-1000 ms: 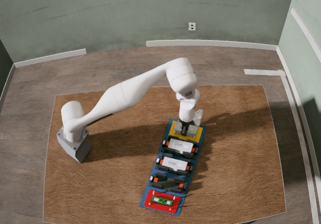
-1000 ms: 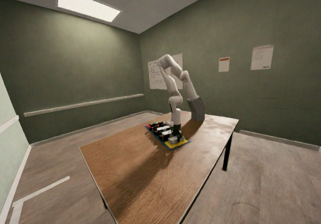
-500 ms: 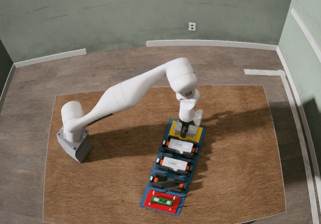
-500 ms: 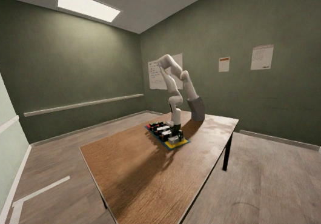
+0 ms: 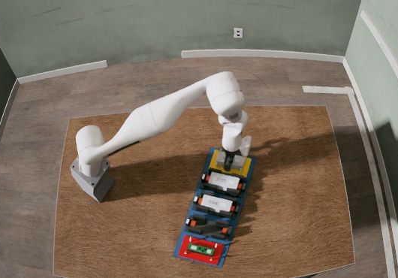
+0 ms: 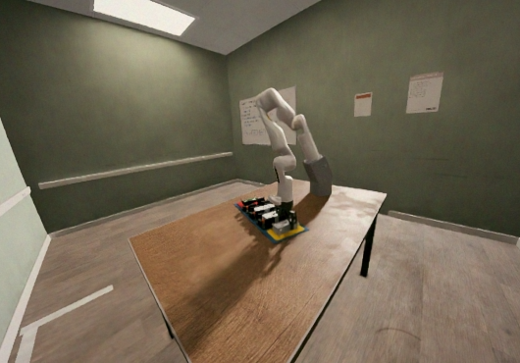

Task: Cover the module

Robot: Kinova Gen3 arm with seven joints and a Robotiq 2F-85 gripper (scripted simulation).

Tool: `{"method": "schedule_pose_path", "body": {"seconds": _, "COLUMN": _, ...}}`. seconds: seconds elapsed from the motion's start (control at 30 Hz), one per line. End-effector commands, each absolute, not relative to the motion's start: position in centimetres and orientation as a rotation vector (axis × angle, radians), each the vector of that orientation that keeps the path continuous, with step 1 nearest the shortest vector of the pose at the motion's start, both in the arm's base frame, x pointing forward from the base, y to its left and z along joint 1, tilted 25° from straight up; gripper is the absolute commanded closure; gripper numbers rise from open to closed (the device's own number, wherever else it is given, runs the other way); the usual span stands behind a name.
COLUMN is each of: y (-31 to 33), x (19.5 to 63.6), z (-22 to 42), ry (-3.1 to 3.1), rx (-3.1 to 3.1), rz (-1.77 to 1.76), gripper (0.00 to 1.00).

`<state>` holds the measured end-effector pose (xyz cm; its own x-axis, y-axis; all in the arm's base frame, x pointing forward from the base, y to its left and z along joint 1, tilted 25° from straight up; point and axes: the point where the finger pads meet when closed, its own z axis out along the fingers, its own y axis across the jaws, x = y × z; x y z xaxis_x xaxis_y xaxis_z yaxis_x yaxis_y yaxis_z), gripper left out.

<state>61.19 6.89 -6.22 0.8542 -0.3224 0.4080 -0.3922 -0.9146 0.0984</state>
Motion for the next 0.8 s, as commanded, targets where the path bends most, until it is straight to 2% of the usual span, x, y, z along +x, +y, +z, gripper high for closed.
{"method": "schedule_pose_path", "body": {"seconds": 0.0, "y": 7.1, "x": 61.0, "z": -5.6, "ry": -0.554, "rx": 2.853, "rz": 0.584, "gripper": 0.0}}
{"method": "schedule_pose_path", "body": {"seconds": 0.3, "y": 8.4, "x": 59.2, "z": -0.7, "ry": -0.554, "rx": 2.853, "rz": 0.584, "gripper": 0.0}}
{"method": "schedule_pose_path", "body": {"seconds": 0.53, "y": 8.4, "x": 59.2, "z": -0.7, "ry": -0.554, "rx": 2.853, "rz": 0.584, "gripper": 0.0}}
{"method": "schedule_pose_path", "body": {"seconds": 0.77, "y": 9.4, "x": 57.8, "z": 3.1, "ry": -0.554, "rx": 2.853, "rz": 0.584, "gripper": 0.0}}
